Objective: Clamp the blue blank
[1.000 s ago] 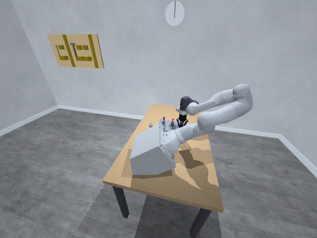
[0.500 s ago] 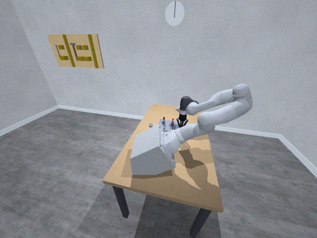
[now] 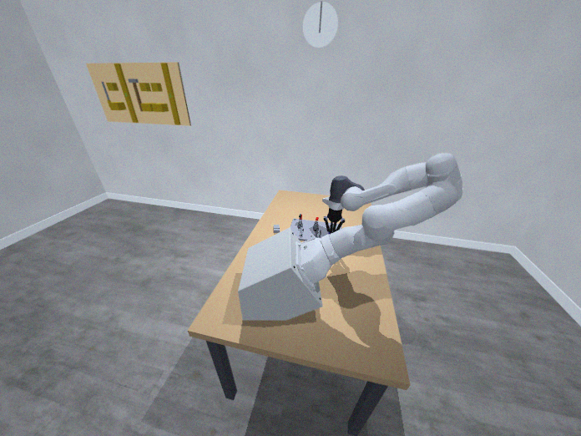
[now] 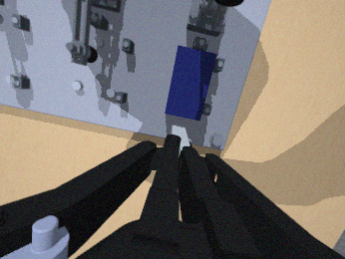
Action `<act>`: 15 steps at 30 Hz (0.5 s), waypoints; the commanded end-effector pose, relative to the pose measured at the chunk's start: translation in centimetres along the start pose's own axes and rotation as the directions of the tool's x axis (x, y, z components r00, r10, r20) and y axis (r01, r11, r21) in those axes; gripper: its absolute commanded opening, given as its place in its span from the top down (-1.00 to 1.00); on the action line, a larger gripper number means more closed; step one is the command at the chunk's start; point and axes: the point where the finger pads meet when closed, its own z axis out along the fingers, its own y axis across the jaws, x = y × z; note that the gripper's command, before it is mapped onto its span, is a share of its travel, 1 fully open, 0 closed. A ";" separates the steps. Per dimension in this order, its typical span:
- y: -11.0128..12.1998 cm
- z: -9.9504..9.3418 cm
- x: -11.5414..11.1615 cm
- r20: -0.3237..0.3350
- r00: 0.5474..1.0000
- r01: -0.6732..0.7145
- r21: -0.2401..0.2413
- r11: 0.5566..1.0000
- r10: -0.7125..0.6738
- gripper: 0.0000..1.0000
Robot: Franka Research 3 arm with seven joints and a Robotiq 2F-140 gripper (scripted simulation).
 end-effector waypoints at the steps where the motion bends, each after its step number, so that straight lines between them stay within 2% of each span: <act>1: -0.1 0.1 0.0 0.003 1.000 0.003 0.003 1.000 -0.003 1.00; 15: -0.1 0.1 0.4 0.003 1.000 0.003 0.003 1.000 -0.003 1.00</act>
